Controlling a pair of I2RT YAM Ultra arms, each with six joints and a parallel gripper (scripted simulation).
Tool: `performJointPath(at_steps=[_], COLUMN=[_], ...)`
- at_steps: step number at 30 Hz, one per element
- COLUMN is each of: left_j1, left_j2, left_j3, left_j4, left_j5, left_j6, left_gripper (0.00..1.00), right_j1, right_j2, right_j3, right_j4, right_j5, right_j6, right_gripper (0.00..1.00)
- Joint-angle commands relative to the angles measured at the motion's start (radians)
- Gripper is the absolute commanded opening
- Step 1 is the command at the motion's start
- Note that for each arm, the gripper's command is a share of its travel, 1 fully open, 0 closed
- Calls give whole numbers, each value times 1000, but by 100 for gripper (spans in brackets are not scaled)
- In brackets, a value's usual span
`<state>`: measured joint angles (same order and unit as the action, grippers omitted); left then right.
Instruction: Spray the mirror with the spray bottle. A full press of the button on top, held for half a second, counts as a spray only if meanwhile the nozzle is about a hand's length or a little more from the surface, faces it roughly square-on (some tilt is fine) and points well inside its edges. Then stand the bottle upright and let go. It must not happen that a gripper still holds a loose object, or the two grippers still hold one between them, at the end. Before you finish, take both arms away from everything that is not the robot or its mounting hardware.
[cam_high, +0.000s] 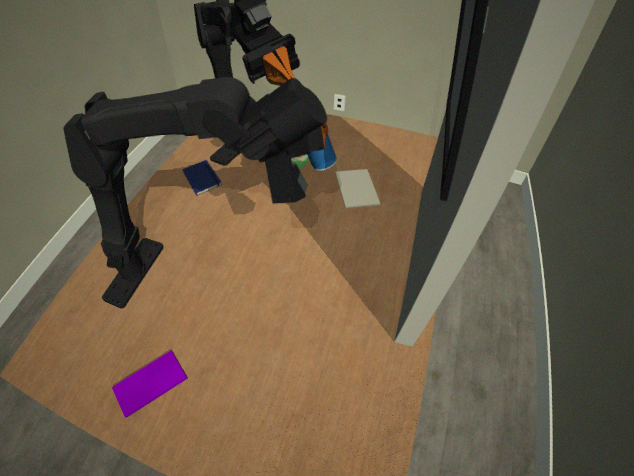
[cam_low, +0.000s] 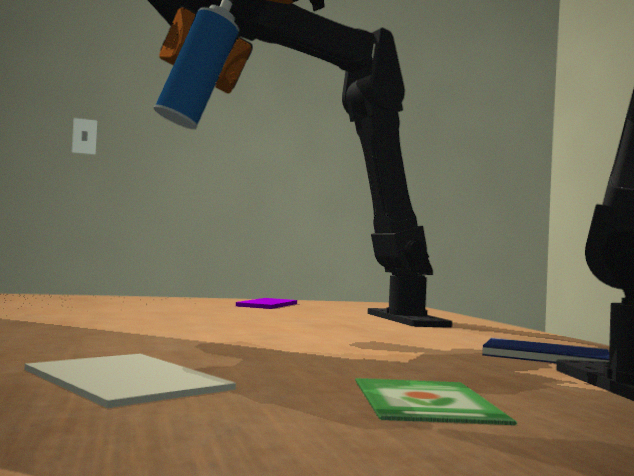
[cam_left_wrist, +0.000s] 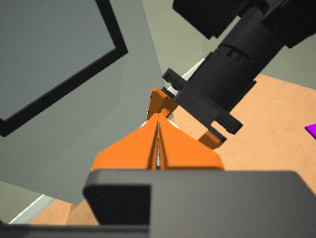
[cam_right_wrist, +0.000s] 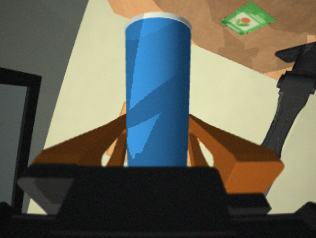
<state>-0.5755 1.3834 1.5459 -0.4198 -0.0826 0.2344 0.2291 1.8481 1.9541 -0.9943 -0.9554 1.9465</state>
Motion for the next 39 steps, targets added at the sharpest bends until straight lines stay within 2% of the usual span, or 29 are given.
performJointPath(at_steps=[1,39], left_j1=[7,25], left_j2=[-13,-31], left_j3=[-11,-76], left_j4=[21,44], left_j5=[8,14], left_j6=[3,7], left_gripper=[0,0], right_j1=[-9,-6], right_j2=[-14,-22], right_j3=[44,43], right_j4=[18,18], right_j5=[-23,-23], right_j6=[-1,-4], right_gripper=[0,0])
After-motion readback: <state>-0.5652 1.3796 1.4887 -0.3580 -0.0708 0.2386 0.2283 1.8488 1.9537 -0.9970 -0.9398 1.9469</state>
